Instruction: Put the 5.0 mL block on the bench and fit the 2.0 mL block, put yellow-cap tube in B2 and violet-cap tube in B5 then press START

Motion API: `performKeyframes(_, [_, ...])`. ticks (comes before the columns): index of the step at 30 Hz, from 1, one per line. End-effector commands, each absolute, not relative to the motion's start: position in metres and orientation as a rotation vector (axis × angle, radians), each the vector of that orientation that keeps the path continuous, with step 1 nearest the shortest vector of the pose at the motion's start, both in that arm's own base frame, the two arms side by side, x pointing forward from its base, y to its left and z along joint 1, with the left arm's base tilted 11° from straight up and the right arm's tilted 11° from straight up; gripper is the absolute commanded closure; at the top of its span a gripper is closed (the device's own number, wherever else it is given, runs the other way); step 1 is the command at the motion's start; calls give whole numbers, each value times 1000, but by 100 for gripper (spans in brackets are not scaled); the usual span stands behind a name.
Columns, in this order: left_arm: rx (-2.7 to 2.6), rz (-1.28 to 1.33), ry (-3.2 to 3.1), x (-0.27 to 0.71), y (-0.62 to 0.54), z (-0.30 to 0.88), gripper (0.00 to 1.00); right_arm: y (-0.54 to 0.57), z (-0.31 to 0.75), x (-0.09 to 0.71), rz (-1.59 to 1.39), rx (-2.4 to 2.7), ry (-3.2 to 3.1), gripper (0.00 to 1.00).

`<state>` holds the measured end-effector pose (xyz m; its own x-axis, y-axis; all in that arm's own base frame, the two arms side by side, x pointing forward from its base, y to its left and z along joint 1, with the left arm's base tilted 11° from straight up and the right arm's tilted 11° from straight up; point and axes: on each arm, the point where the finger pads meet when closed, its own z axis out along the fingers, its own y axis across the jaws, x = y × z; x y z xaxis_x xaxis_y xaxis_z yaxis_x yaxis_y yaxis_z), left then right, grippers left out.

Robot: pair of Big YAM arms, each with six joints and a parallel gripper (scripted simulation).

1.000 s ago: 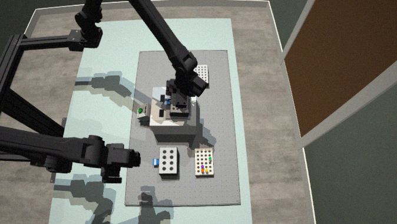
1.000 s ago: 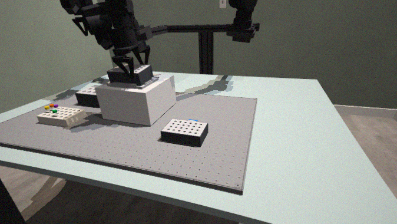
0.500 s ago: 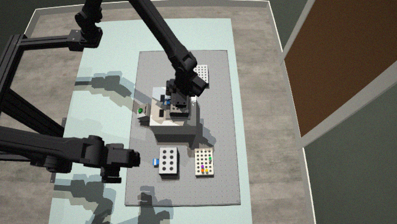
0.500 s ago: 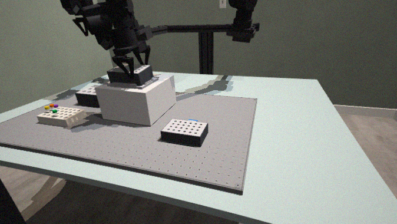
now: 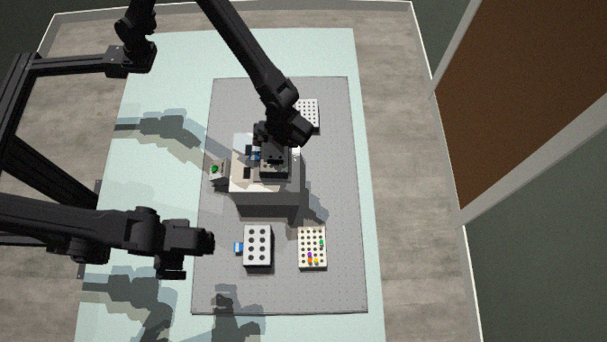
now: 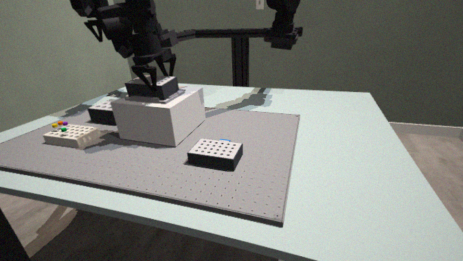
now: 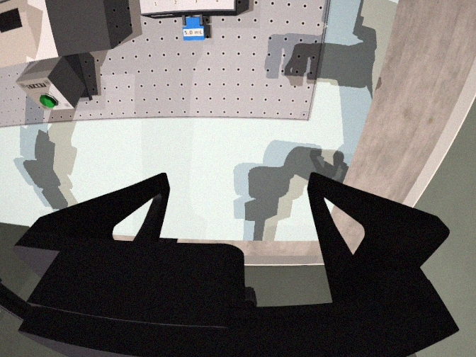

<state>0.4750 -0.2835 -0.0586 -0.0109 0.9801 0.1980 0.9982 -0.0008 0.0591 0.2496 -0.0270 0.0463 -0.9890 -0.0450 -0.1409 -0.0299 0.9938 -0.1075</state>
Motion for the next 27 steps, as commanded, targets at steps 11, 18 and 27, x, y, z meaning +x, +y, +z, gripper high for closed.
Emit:
performKeyframes(11, [-2179, -379, -2266, 509, -299, -23, 0, -28, 49, 252, -157, -59, 2992, 0])
performKeyframes(18, [-2179, -379, -2266, 509, -299, -23, 0, -28, 47, 250, -157, -59, 2997, 0])
performKeyframes(27, [-2179, -379, -2266, 509, -299, -23, 0, -29, 58, 263, -158, -57, 2968, 0])
